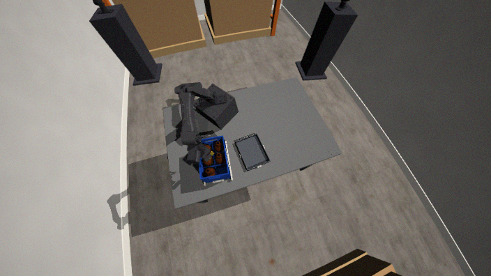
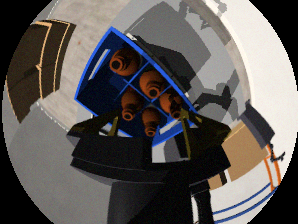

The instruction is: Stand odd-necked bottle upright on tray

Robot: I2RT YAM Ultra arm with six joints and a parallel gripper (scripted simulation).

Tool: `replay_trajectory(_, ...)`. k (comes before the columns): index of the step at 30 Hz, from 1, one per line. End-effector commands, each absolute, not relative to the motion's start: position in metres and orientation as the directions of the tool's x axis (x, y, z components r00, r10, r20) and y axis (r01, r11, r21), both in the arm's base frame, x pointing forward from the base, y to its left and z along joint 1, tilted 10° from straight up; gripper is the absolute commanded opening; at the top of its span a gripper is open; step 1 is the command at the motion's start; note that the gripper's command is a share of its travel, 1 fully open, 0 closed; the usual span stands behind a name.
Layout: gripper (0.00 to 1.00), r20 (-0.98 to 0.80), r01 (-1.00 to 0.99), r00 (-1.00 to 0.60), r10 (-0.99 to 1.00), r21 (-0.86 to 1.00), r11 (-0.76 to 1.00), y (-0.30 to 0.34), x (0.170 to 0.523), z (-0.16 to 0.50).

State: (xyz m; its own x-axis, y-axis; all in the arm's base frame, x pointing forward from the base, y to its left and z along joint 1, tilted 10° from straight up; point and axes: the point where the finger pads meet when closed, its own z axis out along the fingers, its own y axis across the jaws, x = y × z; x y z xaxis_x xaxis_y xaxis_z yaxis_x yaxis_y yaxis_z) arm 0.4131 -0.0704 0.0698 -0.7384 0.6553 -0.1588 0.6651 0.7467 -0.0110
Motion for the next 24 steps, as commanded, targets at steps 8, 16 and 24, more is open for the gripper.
replay_trajectory(8,1.00,-0.197,0.649,-0.746,0.636,0.000,0.761,-0.0697,0.4201,0.0911)
replay_trajectory(16,0.00,-0.197,0.654,-0.742,0.641,0.002,0.757,-0.0700,0.4201,0.0910)
replay_trajectory(24,0.00,-0.197,0.654,-0.742,0.641,0.002,0.757,-0.0700,0.4201,0.0910)
